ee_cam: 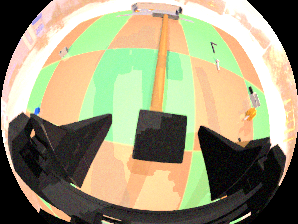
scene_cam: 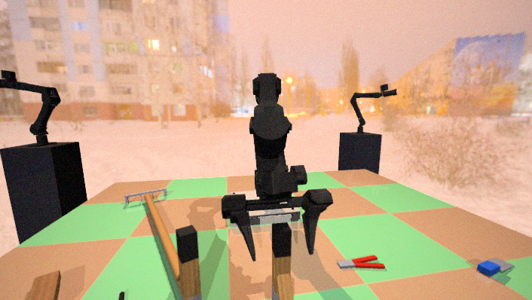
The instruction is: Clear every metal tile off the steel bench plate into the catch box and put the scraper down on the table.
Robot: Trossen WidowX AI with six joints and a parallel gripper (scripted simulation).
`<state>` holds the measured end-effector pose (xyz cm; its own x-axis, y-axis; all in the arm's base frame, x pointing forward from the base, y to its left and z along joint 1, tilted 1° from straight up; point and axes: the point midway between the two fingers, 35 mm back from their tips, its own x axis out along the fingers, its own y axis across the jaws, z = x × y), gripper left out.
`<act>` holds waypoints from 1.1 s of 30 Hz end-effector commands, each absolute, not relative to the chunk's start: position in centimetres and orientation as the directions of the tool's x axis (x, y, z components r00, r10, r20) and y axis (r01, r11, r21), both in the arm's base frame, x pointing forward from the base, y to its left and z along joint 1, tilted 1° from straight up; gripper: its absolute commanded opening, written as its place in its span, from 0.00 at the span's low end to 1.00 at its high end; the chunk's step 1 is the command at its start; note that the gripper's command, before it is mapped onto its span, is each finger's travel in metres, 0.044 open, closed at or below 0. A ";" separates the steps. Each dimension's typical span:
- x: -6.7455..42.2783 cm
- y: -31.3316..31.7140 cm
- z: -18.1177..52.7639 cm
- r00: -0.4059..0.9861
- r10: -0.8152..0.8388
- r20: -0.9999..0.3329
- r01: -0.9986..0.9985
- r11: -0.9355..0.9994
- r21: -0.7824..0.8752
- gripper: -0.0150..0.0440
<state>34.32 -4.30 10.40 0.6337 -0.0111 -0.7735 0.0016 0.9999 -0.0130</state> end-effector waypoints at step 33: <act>34.8 -4.3 9.8 0.633 -0.010 -0.774 0.002 1.000 -0.010 0.25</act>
<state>34.83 -4.31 9.60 0.6326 -0.0117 -0.7744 0.0030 0.9999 -0.0127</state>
